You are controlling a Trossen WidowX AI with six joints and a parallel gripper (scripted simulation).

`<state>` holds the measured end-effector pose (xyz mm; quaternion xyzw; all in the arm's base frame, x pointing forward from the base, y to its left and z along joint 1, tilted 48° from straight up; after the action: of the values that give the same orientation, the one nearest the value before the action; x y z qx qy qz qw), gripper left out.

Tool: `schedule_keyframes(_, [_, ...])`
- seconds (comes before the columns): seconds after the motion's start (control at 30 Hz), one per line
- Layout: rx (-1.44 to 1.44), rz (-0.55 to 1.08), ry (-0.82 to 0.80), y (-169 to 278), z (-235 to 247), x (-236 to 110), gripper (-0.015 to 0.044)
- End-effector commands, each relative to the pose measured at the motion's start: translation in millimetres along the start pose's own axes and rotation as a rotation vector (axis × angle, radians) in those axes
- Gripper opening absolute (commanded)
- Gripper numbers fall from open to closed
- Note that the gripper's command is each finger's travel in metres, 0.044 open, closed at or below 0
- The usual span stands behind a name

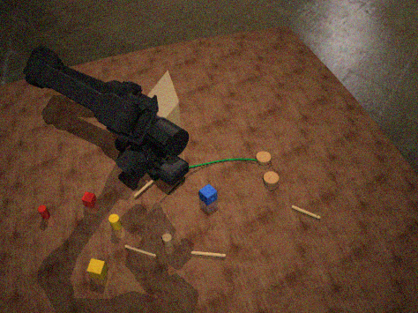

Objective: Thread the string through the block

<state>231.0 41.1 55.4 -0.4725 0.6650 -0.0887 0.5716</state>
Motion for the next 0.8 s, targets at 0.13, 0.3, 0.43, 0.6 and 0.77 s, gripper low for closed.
schedule_keyframes(0.13, [0.005, 0.002, -0.004, 0, 1, -11, 0.0])
schedule_keyframes(0.3, [0.005, 0.001, -0.003, 0, 0, -17, 0.0])
schedule_keyframes(0.43, [0.0, -0.002, 0.0, 0, -1, -14, 0.0])
schedule_keyframes(0.6, [-0.044, 0.0, 0.002, 1, 1, -14, 0.0])
schedule_keyframes(0.77, [-0.191, 0.006, 0.009, 4, 6, -16, 0.0])
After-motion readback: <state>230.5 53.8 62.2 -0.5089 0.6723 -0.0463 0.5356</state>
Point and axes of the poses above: the point midway between the two fingers, 35 mm back from their tips, its own x axis out along the fingers, its own z axis across the jaws, y = z × x, the point moved 3 cm from there along -x, back along the fingers, and after that the axes turned 7 degrees about x, right-handed, at the moved point
